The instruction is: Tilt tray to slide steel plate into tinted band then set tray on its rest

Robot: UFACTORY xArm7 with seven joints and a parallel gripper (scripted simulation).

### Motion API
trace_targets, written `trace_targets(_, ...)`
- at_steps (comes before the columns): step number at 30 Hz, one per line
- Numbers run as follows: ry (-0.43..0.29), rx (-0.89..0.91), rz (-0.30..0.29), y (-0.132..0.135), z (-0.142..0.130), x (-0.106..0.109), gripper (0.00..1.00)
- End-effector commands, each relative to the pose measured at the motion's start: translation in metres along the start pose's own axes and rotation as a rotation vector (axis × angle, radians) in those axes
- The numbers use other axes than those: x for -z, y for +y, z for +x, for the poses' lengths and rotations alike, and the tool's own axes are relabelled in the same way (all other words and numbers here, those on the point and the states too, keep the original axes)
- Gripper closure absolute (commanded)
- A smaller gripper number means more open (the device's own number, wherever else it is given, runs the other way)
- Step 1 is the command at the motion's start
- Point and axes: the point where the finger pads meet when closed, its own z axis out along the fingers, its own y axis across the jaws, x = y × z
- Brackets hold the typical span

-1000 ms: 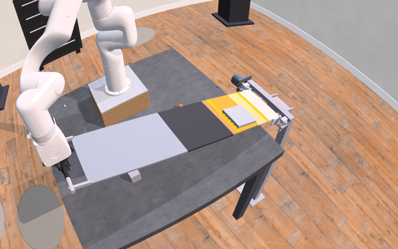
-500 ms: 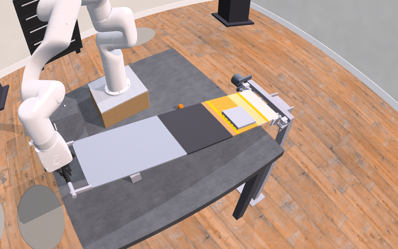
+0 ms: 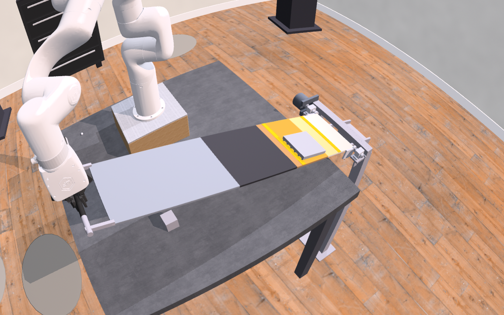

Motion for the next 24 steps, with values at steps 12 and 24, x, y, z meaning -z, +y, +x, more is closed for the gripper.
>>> trace_targets(12,0.0,-0.002,0.0,-0.015,0.0,-0.058,1.0)
trace_targets(24,0.0,-0.002,0.0,-0.013,0.0,-0.049,1.0)
